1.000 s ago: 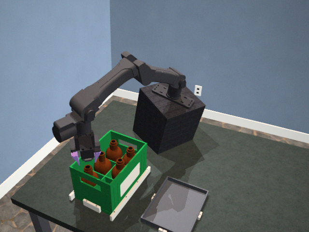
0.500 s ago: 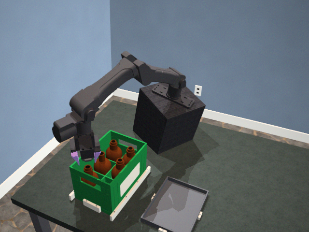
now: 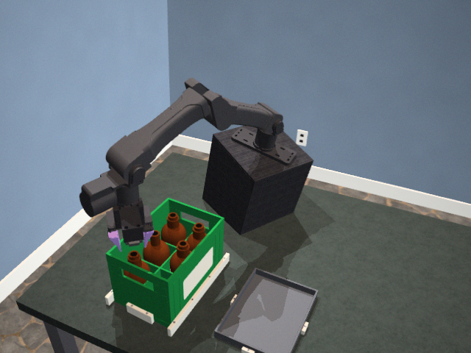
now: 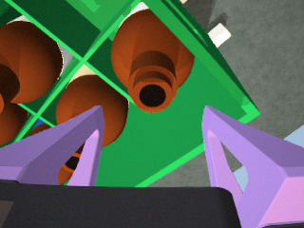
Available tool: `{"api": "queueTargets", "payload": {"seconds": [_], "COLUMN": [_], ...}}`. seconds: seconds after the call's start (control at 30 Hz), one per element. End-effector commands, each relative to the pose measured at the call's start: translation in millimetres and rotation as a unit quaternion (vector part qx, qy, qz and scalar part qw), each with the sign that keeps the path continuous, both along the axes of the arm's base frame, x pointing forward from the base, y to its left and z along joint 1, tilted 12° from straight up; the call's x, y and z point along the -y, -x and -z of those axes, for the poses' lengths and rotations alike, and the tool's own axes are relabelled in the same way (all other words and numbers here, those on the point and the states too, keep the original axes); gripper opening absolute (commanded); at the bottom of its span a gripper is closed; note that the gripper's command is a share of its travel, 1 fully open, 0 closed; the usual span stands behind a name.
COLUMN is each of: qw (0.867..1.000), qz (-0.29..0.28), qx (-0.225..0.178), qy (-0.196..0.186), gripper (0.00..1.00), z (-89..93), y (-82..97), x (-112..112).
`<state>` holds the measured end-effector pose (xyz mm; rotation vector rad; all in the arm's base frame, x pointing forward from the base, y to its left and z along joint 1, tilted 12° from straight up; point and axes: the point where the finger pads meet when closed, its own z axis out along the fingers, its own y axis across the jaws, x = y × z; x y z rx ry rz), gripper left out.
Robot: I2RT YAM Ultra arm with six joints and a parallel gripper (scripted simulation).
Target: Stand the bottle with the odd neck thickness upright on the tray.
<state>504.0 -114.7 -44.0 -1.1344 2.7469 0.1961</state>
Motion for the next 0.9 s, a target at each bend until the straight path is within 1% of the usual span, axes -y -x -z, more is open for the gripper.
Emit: {"api": "queueTargets", "payload": {"seconds": [0.0,0.87], "qw": [1.0,1.0], "qz": [0.004,0.003], "qx": [0.007,0.008], "qy": [-0.005,-0.005], "gripper": [0.61,0.61], "z": [-2.5,-3.4], "y": [-1.2,-2.0], "x": [-0.8,-2.6]}}
